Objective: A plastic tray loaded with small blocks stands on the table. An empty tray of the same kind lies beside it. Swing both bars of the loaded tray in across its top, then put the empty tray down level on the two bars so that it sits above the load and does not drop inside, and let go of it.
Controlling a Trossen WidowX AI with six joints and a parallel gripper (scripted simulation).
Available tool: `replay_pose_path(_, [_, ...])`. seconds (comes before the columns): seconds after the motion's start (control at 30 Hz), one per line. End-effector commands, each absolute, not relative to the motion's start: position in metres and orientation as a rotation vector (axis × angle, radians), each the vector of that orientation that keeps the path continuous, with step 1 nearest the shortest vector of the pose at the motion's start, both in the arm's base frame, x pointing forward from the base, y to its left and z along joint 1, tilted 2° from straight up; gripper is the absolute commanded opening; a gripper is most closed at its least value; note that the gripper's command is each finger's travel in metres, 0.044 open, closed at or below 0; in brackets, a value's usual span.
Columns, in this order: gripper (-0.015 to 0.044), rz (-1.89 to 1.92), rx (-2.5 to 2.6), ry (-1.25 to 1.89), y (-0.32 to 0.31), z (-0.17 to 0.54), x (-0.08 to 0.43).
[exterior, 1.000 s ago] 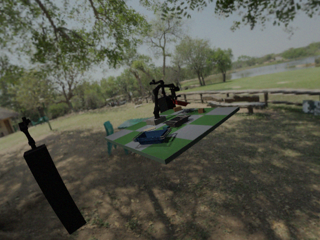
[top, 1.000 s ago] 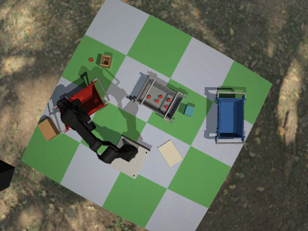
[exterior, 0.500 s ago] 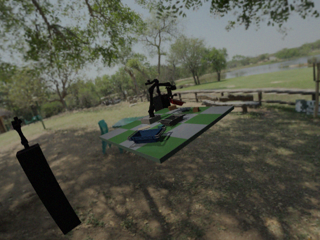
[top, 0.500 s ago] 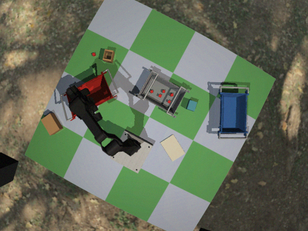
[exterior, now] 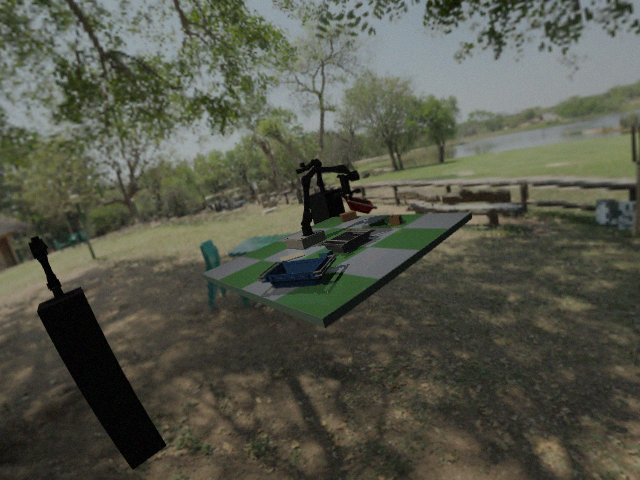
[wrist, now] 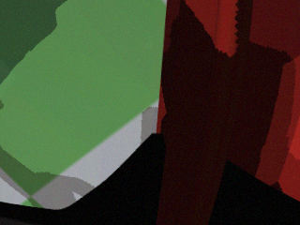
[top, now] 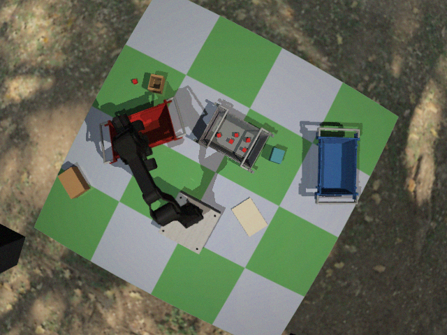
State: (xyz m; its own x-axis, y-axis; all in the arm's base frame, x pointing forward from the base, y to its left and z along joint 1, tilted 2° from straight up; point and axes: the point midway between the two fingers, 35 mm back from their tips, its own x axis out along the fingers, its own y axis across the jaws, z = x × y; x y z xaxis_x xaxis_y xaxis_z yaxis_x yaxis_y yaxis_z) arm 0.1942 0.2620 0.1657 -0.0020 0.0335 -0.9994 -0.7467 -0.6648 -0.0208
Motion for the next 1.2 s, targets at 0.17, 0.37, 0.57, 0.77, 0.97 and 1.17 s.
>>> replay_pose_path(0.17, [0.0,1.66,-1.644,0.783,0.24,0.169,0.224])
replay_pose_path(0.37, [0.0,1.62,-1.606,0.825,0.224,0.169,0.24])
replay_pose_path(0.57, [0.0,1.579,-1.568,0.866,0.206,0.168,0.256])
replay_pose_path(0.77, [0.0,1.539,-1.529,0.905,0.188,0.168,0.27])
replay_pose_path(0.97, [0.0,1.498,-1.49,0.944,0.168,0.167,0.283])
replay_pose_path(1.17, [0.0,1.457,-1.45,0.981,0.147,0.166,0.294])
